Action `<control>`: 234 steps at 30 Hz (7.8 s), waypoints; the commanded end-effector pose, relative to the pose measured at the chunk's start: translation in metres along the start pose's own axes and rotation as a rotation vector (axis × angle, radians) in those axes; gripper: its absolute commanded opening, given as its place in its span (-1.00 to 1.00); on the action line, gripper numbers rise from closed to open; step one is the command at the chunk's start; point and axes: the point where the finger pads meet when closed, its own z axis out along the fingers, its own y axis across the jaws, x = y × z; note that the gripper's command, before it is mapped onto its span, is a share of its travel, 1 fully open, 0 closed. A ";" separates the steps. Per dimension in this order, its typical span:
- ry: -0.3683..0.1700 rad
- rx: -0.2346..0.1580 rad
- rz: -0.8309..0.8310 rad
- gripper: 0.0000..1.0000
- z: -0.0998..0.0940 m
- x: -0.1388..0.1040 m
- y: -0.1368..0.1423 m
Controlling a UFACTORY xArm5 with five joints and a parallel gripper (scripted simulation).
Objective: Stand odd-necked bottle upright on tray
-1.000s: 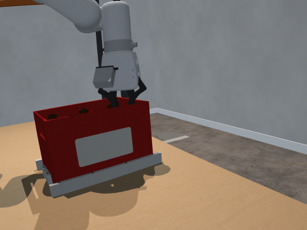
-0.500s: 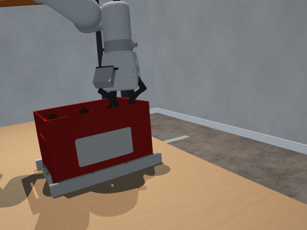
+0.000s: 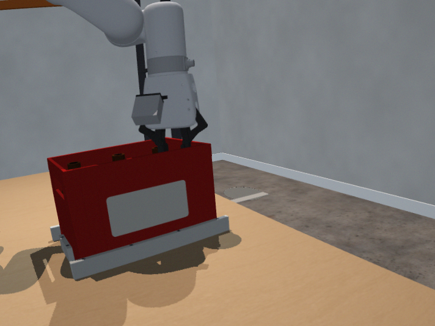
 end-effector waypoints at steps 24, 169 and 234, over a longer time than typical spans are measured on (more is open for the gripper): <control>-0.002 0.004 0.000 -1.00 -0.007 0.000 -0.002; -0.002 0.004 0.000 -1.00 -0.082 0.002 -0.004; -0.002 0.004 0.000 -1.00 -0.122 0.003 -0.004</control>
